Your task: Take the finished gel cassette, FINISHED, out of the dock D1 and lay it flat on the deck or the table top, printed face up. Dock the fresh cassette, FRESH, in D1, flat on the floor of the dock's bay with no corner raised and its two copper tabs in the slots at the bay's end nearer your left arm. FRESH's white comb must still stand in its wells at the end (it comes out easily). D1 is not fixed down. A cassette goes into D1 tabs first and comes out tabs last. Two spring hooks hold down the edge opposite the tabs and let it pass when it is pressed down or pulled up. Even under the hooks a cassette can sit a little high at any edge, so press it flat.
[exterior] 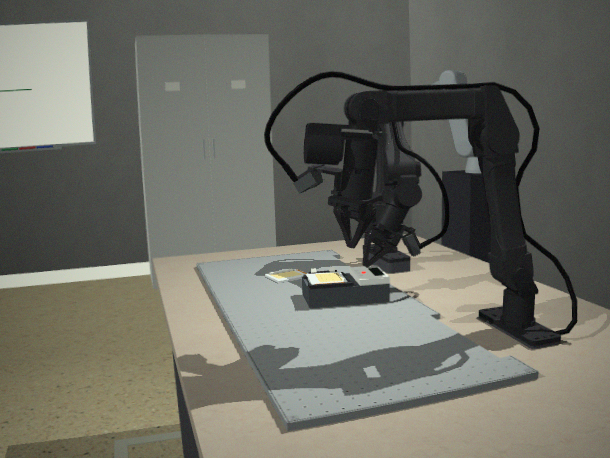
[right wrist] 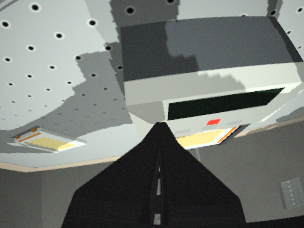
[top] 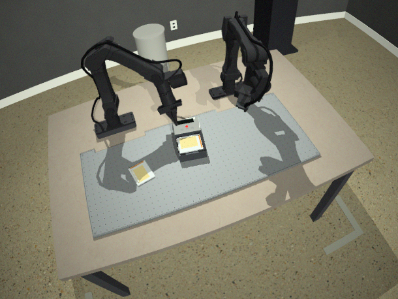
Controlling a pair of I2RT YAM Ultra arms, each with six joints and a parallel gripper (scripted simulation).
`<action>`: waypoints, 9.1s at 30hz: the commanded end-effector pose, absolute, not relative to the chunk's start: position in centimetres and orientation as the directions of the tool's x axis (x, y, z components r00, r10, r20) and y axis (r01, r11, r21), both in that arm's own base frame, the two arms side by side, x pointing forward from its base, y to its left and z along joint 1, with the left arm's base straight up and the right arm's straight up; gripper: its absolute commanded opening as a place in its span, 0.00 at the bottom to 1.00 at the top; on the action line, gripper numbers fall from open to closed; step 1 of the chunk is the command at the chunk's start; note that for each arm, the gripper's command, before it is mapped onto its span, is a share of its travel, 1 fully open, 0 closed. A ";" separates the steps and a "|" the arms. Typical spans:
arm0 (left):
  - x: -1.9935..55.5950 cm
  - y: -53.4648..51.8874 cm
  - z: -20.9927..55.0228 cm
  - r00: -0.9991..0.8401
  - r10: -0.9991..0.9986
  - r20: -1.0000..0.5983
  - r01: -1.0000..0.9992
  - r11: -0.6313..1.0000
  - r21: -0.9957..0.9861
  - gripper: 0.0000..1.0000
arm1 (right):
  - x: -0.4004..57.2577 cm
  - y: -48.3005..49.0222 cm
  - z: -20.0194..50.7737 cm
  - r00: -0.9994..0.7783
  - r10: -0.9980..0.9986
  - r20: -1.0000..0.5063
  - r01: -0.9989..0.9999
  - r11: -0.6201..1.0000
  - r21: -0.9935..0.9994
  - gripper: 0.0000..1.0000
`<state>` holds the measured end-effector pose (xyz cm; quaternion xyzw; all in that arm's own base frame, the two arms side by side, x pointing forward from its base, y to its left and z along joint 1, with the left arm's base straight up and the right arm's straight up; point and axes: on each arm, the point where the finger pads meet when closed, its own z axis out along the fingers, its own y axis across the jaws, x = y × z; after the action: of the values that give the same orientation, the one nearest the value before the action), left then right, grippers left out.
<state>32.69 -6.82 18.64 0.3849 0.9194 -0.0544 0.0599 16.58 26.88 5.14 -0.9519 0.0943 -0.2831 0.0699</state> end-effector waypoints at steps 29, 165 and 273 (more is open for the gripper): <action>34.9 -18.6 17.5 -0.402 0.868 -0.290 0.910 0.415 -0.018 0.00 | 12.1 23.5 -0.5 0.927 -0.114 0.358 -0.116 -0.993 -0.014 0.00; 31.0 -31.5 15.5 0.129 0.917 -0.378 0.992 -0.123 0.039 0.00 | 12.1 23.5 -0.5 0.927 -0.114 0.358 -0.116 -0.993 -0.014 0.00; 31.0 -31.6 11.1 0.129 0.910 -0.394 0.992 -0.121 0.045 0.98 | 12.1 23.5 -0.5 0.927 -0.114 0.358 -0.116 -0.993 -0.014 0.00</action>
<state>30.47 -30.98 9.40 0.7377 0.6522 -0.1295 0.1168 16.58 26.88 5.14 -0.9519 0.0943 -0.2831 0.0699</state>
